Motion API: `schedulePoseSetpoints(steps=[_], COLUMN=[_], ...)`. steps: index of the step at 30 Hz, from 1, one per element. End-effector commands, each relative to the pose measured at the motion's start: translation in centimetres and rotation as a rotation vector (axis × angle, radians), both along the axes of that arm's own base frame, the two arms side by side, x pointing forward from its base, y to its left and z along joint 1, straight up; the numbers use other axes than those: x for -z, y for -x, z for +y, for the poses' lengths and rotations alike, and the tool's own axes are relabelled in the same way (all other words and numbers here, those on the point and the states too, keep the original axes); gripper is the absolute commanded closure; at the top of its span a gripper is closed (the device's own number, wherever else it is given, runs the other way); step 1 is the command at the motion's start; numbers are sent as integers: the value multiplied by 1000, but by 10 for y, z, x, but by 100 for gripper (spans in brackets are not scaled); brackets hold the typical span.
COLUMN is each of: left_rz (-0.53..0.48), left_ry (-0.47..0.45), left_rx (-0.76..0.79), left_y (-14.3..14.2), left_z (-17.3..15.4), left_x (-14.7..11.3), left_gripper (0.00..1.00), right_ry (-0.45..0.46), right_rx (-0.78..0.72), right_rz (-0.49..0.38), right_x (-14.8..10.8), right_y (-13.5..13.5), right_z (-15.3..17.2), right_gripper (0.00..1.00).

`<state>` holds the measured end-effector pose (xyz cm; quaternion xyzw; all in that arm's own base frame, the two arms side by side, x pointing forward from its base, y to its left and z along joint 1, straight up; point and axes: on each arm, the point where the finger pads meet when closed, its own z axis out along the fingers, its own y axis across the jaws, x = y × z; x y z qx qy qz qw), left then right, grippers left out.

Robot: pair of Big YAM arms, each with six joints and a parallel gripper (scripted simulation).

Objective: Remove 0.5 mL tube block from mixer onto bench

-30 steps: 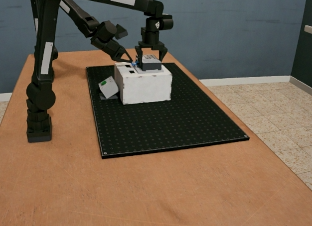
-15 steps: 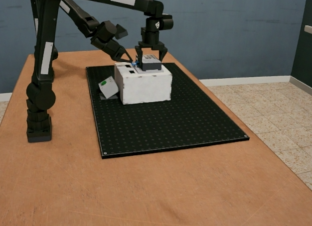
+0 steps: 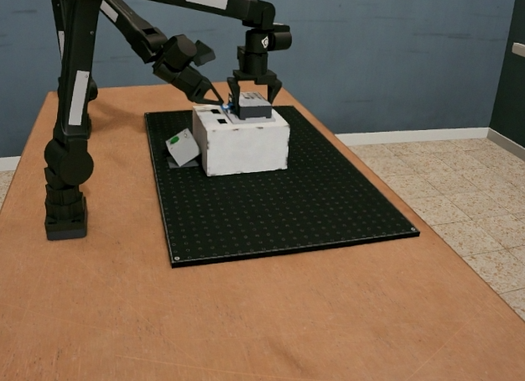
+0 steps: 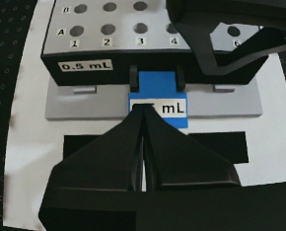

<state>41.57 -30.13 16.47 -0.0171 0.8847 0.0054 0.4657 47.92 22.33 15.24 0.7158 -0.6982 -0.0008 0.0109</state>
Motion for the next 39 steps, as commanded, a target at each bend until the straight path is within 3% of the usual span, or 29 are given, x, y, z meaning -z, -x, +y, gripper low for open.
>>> schedulePoseSetpoints(steps=[1,14,39], left_rz=[-14,16,30], left_ry=[14,-19,-33], left_rx=[-7,-7,-8], left_y=[-17,-7,-2], left_z=[-9,3,9], left_x=[-8,12,21], left_gripper=[100,100,100], right_ry=[-13,-13,-15], right_rx=[35,36,38], right_rz=[-19,-21,-24], right_x=[-10,-10,-10], right_y=[-16,-17,-17], right_z=[2,2,1], right_gripper=[100,100,100])
